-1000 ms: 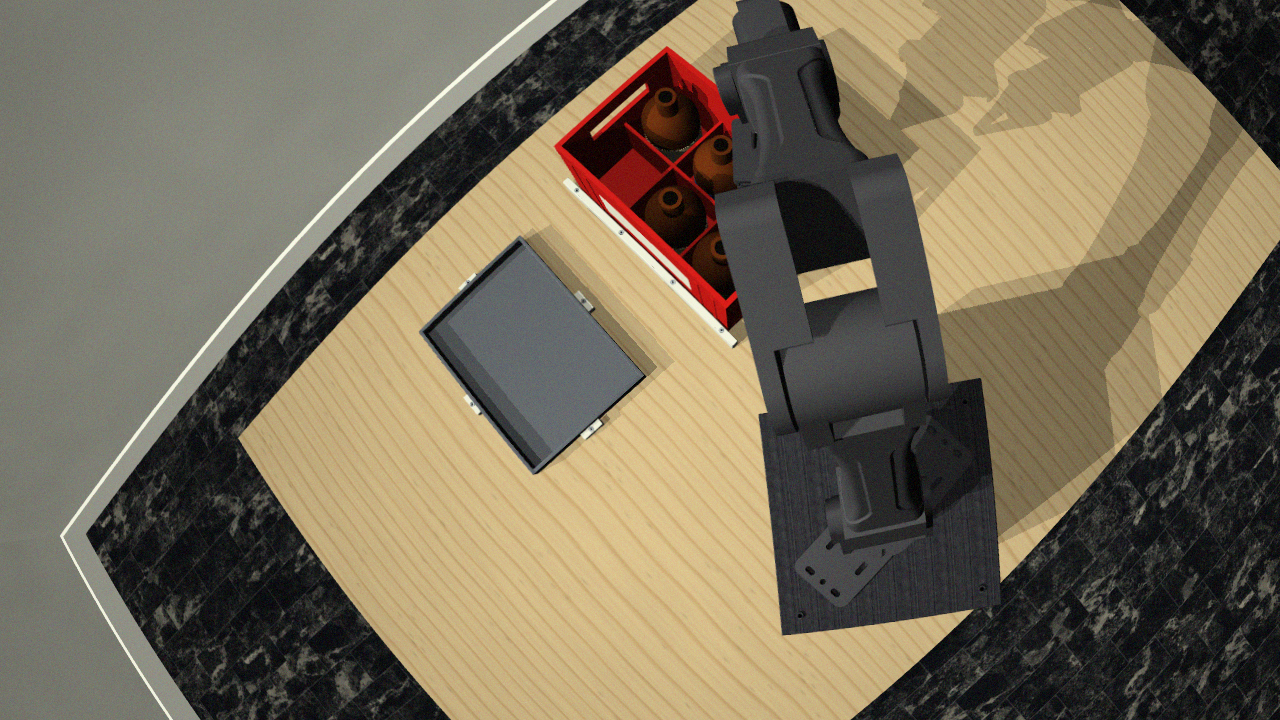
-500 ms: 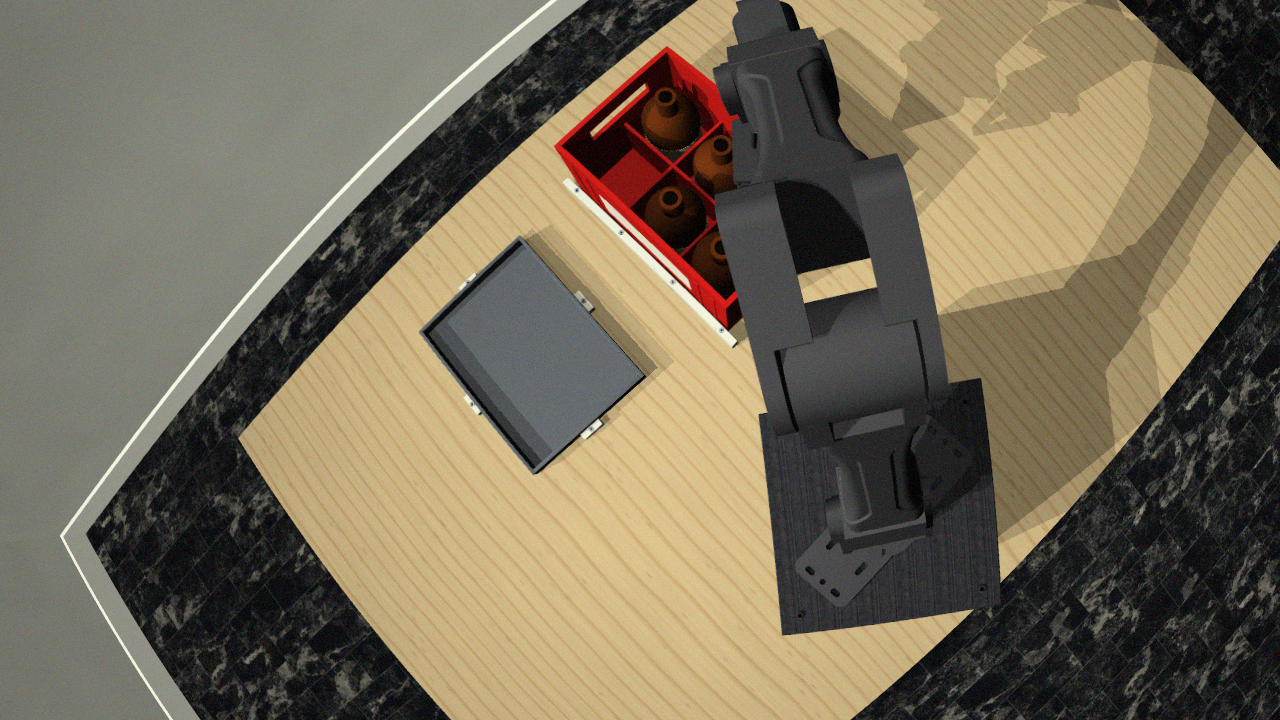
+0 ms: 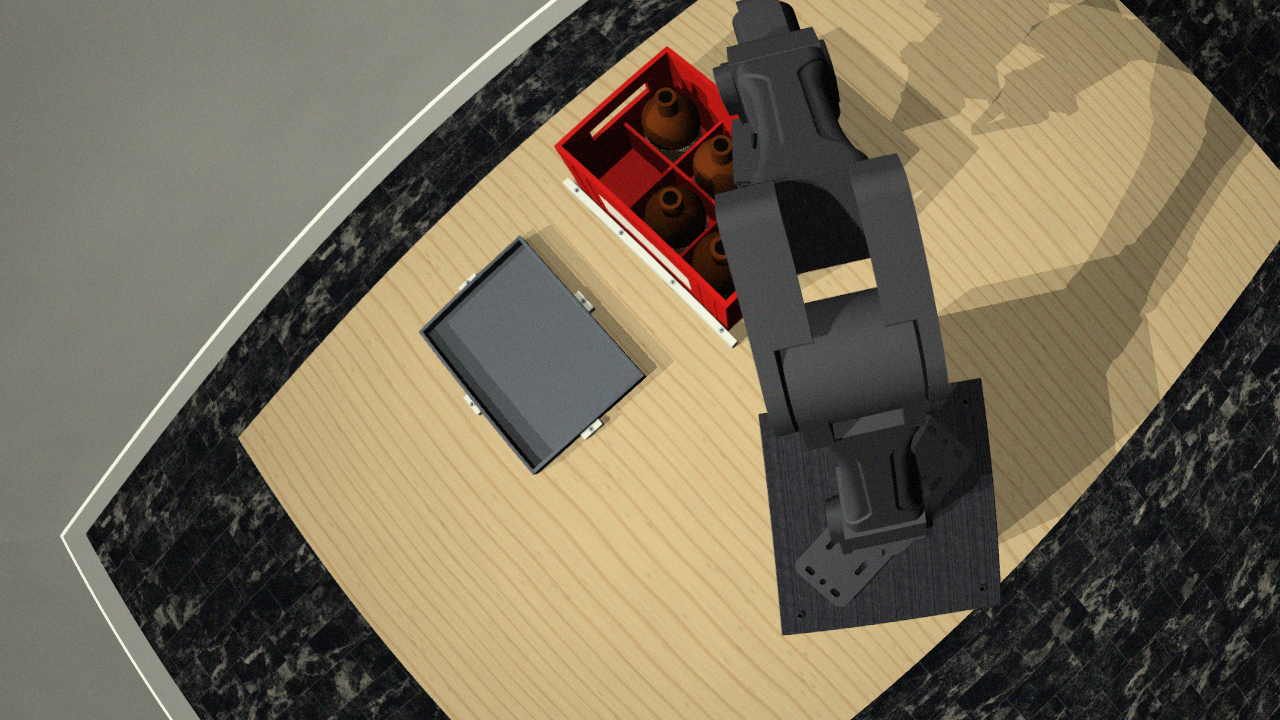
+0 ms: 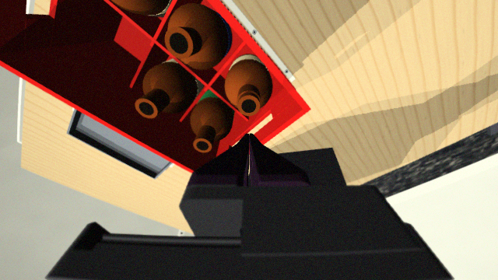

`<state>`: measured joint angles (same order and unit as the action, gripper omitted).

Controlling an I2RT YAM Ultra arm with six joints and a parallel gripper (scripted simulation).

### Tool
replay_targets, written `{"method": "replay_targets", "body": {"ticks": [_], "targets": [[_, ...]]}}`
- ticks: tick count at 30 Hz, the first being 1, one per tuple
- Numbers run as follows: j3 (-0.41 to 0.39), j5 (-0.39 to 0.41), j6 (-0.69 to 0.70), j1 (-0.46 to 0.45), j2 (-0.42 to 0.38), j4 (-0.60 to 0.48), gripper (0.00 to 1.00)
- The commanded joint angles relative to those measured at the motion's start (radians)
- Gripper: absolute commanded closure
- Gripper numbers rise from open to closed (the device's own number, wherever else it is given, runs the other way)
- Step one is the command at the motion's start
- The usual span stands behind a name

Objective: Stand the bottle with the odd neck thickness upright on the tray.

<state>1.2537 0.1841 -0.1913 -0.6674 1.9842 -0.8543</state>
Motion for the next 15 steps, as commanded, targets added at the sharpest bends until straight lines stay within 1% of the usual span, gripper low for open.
{"method": "replay_targets", "body": {"ticks": [1,2,15], "targets": [[0.037,0.004,0.005,-0.017,-0.036,0.005,1.00],[0.037,0.004,0.005,-0.017,-0.036,0.005,0.39],[0.037,0.004,0.005,-0.017,-0.036,0.005,0.39]]}}
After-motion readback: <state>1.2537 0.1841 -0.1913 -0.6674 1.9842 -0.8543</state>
